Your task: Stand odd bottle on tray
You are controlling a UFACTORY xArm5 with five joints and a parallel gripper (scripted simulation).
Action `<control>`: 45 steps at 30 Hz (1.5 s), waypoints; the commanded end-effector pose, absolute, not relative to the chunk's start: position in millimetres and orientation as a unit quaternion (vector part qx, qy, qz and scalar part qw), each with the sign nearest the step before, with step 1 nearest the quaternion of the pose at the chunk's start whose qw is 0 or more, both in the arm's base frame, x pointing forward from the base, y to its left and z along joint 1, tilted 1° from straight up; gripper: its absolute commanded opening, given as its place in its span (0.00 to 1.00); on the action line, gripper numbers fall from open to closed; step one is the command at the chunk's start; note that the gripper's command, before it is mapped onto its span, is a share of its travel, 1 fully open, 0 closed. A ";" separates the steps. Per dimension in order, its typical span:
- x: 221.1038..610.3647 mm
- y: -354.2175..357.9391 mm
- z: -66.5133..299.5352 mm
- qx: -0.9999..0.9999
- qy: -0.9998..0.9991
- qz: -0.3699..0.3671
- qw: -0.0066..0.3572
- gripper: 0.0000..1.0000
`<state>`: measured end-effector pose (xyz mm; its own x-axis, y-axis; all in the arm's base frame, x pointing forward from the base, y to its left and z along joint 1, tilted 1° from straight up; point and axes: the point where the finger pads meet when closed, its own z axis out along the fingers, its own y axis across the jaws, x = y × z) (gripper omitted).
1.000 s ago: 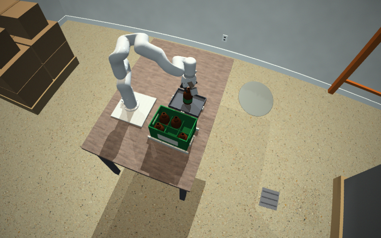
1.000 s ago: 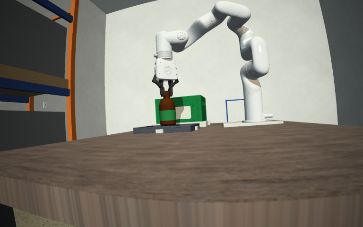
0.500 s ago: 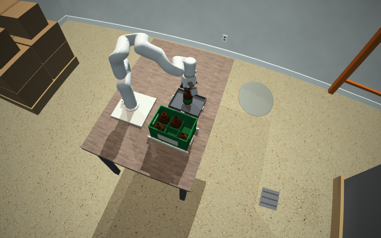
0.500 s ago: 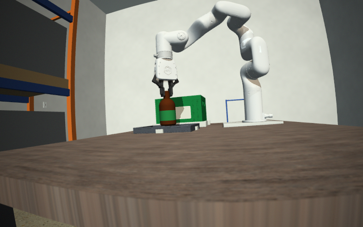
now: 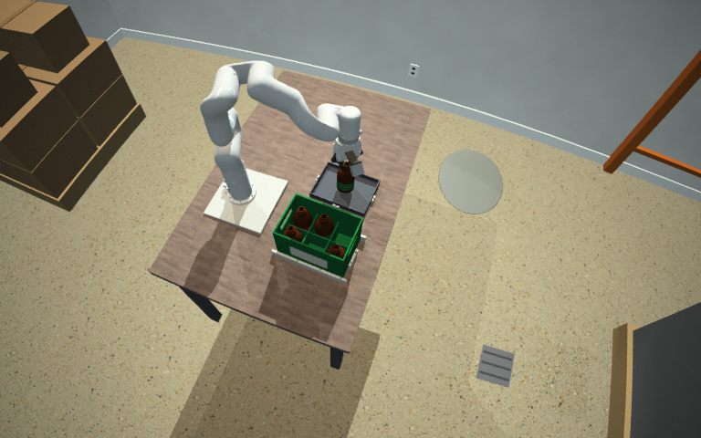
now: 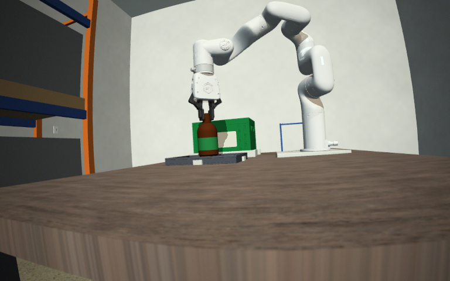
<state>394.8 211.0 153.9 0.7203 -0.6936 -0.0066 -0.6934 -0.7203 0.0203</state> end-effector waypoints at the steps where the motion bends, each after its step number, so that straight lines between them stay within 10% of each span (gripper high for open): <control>1: 396.0 211.6 154.1 0.927 -0.374 -0.005 0.007 0.00; 45: 396.1 211.7 140.0 0.927 -0.374 -0.005 0.007 0.00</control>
